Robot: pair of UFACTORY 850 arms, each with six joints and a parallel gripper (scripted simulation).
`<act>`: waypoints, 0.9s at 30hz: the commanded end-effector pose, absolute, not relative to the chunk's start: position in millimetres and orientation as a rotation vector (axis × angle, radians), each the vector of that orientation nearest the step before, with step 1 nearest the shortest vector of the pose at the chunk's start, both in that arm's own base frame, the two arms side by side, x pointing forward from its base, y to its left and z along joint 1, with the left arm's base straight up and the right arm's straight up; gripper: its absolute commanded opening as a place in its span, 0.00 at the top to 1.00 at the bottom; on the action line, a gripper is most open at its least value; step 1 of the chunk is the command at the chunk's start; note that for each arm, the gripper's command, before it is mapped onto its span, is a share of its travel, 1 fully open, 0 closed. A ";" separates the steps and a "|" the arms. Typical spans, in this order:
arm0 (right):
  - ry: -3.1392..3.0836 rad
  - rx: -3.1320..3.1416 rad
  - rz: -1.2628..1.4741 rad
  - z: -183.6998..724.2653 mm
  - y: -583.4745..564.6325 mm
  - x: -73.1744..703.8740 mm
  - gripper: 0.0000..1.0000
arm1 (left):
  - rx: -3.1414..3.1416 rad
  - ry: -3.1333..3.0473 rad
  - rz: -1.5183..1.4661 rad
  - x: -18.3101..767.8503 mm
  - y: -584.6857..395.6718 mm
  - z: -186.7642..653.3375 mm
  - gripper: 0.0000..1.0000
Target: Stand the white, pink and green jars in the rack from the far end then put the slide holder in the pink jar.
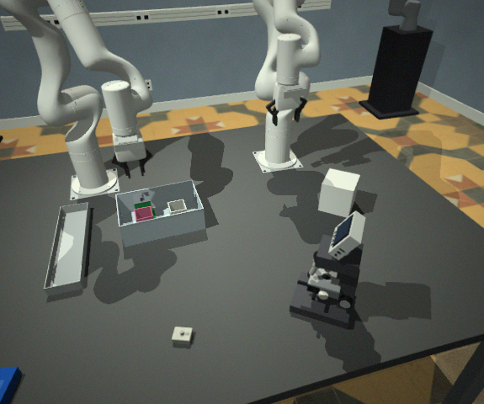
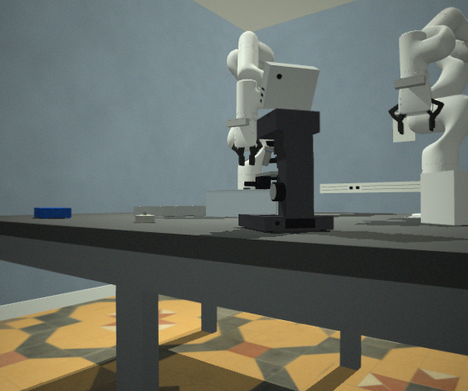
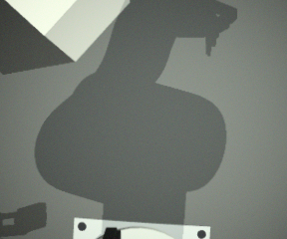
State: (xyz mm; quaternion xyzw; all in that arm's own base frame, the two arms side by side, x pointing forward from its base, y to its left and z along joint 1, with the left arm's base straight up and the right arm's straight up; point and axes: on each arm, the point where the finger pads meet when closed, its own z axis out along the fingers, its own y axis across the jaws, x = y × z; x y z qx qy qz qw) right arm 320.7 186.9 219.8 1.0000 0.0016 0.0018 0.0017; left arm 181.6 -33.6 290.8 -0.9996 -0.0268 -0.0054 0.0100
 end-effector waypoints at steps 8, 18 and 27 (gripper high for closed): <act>0.006 3.142 0.002 215.4 187.3 321.4 0.55 | -3.141 -0.072 -0.002 177.5 20.1 297.0 0.00; 0.006 3.142 0.002 200.4 187.3 321.4 0.55 | -3.140 -0.072 -0.002 173.6 58.2 300.7 0.00; 0.006 3.142 0.002 188.7 187.3 321.4 0.55 | -3.140 -0.072 -0.002 173.6 58.2 300.7 0.00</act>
